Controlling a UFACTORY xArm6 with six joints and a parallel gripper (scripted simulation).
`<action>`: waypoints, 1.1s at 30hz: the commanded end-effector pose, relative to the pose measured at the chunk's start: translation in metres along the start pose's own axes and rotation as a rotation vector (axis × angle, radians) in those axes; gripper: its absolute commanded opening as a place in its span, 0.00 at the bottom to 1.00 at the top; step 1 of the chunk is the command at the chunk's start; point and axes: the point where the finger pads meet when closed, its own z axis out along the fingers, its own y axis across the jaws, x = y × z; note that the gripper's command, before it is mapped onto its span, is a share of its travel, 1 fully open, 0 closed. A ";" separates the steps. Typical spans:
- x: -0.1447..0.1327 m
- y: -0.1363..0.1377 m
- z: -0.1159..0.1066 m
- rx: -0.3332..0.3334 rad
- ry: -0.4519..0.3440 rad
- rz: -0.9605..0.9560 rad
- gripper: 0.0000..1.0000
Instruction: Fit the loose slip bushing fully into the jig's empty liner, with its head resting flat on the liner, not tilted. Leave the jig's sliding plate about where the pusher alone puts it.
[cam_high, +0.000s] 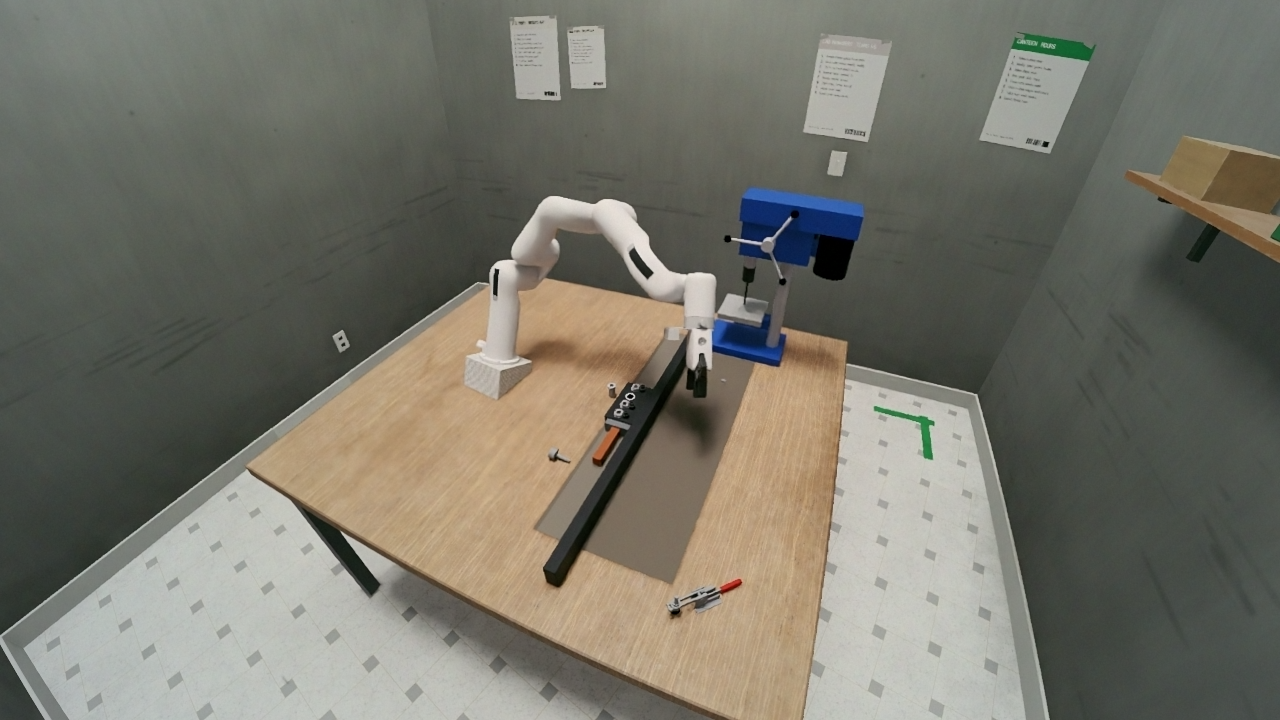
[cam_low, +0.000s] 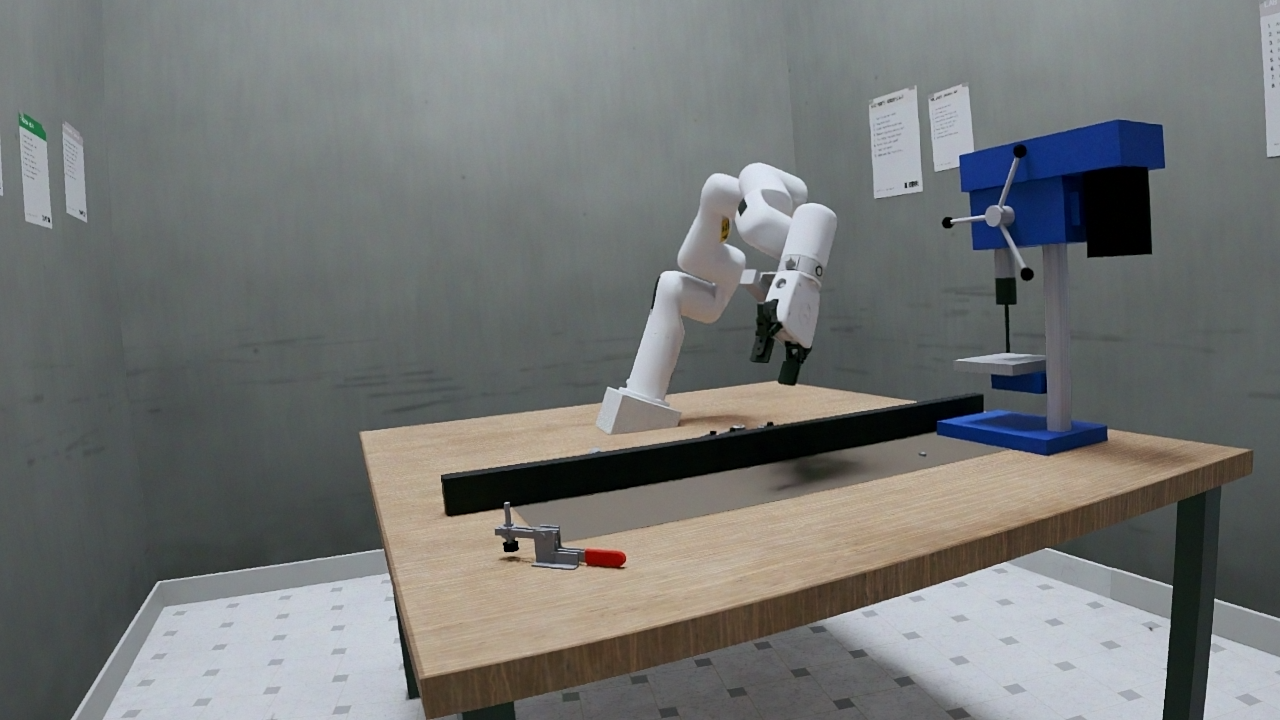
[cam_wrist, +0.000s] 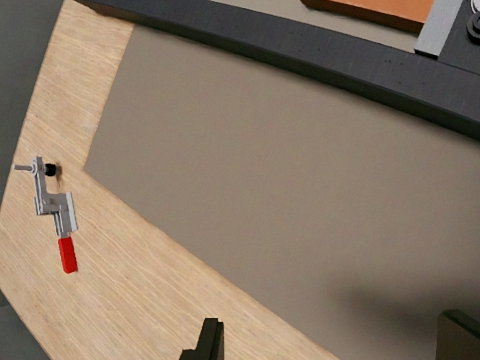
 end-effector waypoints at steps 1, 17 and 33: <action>-0.001 -0.002 -0.002 0.003 -0.004 0.001 1.00; -0.001 -0.002 -0.002 0.003 -0.004 0.001 1.00; 0.104 0.089 -0.036 -0.268 0.034 0.219 1.00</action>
